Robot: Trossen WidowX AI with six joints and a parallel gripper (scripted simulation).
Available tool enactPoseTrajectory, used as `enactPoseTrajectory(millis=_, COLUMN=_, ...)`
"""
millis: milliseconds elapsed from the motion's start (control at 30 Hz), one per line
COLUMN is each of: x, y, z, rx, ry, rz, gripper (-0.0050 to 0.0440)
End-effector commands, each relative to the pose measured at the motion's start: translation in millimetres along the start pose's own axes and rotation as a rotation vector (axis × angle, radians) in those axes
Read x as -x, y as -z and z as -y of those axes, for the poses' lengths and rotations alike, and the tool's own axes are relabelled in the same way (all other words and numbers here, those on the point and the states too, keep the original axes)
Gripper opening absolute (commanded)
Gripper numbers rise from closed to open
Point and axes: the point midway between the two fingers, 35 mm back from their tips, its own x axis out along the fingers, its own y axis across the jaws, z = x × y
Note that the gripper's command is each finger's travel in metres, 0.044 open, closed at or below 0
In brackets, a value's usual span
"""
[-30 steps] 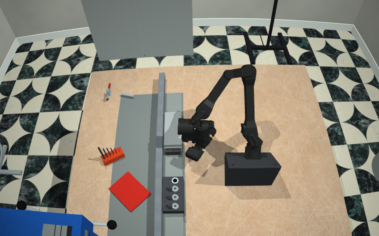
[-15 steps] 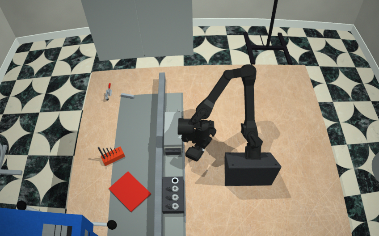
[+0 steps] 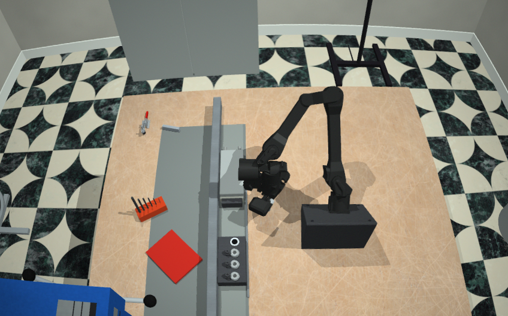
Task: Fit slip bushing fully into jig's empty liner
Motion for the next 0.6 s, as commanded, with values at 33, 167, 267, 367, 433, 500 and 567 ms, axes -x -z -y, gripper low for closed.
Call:
enactPoseTrajectory(millis=33, x=2, y=-3, z=0, rx=-0.008, ry=-0.005, rz=0.008, gripper=0.0286)
enactPoseTrajectory(millis=167, x=2, y=-3, z=0, rx=-0.008, ry=-0.005, rz=0.008, gripper=0.0286)
enactPoseTrajectory(millis=267, x=2, y=-3, z=0, rx=-0.008, ry=-0.005, rz=0.008, gripper=0.0286)
enactPoseTrajectory(millis=367, x=2, y=-3, z=0, rx=-0.008, ry=-0.005, rz=0.008, gripper=0.0286)
enactPoseTrajectory(millis=433, x=6, y=-6, z=-2, rx=-0.015, ry=-0.011, rz=0.015, gripper=0.0286)
enactPoseTrajectory(millis=500, x=20, y=-9, z=-6, rx=-0.018, ry=-0.022, rz=0.015, gripper=0.0286)
enactPoseTrajectory(millis=567, x=47, y=-15, z=-16, rx=-0.039, ry=-0.046, rz=0.03, gripper=0.0286)
